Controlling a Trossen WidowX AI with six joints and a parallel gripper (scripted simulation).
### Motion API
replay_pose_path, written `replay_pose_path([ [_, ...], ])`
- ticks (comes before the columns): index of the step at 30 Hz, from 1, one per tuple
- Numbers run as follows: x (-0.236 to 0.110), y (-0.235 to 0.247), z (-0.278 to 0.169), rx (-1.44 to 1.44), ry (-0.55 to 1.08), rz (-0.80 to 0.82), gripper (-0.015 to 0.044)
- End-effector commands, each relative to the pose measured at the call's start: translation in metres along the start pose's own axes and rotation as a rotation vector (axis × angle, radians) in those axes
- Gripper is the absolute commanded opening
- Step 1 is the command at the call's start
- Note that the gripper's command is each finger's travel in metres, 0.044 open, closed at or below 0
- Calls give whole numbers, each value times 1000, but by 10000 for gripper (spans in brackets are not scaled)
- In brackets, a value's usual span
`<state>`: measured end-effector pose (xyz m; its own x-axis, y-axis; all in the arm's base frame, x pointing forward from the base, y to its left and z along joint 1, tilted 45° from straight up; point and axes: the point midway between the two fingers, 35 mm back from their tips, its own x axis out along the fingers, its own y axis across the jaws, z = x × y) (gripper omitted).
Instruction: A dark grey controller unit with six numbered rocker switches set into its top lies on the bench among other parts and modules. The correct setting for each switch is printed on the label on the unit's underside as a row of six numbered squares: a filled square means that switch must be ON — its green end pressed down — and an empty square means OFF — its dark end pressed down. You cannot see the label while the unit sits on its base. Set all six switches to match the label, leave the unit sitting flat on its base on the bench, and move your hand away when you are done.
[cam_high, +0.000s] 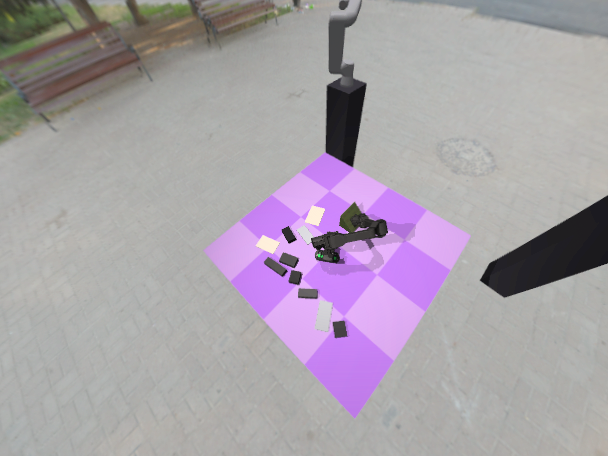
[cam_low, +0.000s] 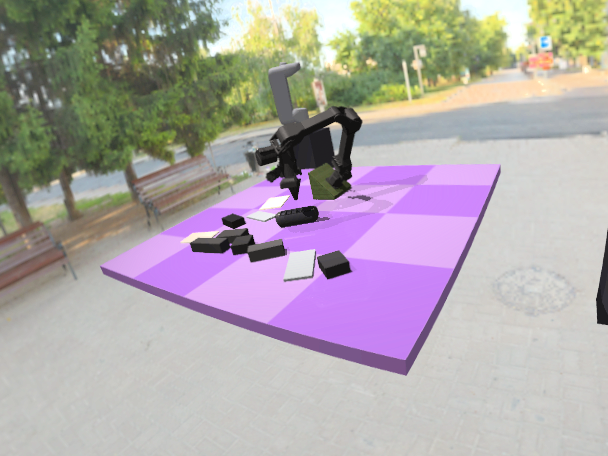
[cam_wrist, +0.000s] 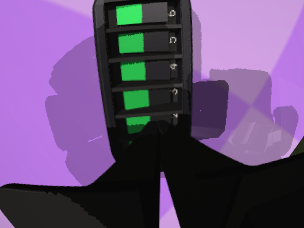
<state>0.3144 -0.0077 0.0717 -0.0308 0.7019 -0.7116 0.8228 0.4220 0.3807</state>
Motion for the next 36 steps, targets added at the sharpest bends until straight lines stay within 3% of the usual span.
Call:
replay_pose_path([
  [1, 0, -5, 41, 9, -1, -3, 0],
  [4, 2, -8, 60, 8, -1, -2, 0],
  [36, 40, -8, 60, 8, 0, -1, 0],
])
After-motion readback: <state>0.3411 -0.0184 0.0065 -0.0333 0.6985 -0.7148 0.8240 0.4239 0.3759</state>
